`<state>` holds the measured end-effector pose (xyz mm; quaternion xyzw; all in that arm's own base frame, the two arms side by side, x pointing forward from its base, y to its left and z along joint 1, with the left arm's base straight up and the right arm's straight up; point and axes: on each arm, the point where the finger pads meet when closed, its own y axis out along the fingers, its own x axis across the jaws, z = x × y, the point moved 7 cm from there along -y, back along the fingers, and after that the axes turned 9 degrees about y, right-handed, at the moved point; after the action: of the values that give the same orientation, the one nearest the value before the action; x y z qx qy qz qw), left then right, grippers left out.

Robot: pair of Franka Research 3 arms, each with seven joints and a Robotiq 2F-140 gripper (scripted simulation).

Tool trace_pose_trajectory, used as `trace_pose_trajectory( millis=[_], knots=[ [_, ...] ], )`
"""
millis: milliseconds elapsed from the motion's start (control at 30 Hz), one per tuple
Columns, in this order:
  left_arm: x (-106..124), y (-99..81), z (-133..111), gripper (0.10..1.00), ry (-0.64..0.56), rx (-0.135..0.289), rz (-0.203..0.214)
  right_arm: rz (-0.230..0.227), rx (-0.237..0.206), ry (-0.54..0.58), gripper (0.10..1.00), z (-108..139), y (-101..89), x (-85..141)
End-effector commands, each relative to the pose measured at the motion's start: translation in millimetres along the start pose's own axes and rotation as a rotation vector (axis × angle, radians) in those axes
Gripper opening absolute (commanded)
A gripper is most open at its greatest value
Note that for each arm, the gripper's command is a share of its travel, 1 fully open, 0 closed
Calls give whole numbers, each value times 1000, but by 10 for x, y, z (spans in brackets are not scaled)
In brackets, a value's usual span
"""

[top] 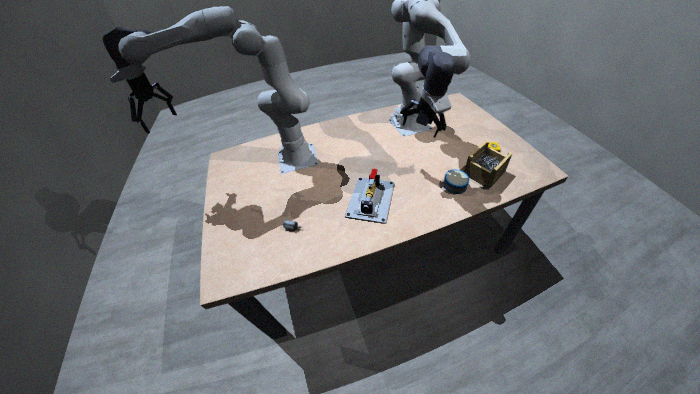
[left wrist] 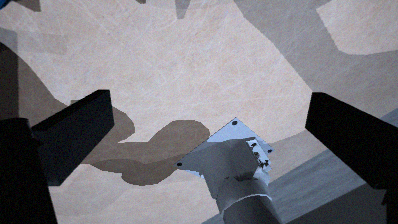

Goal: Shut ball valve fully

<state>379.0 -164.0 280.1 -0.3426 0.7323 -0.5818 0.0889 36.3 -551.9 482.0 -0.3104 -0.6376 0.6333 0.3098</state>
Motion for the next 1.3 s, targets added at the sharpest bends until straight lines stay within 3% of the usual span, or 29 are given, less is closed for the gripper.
trace_pose_trajectory(
  millis=[0,400,433,467,1267],
  knots=[
    [2,9,4,1000,-3,1,-2,2,6,-27,1000,26,-10,1],
    [34,3,56,1000,-8,10,3,2,1,-16,1000,3,-6,-3],
    [294,-48,515,1000,-50,86,57,2,1,-16,1000,3,-6,-3],
    [321,-54,579,1000,-56,95,66,2,1,-16,1000,3,-6,-3],
    [815,-134,1498,1000,-140,240,177,2,1,-16,1000,3,-6,-3]
  ],
)
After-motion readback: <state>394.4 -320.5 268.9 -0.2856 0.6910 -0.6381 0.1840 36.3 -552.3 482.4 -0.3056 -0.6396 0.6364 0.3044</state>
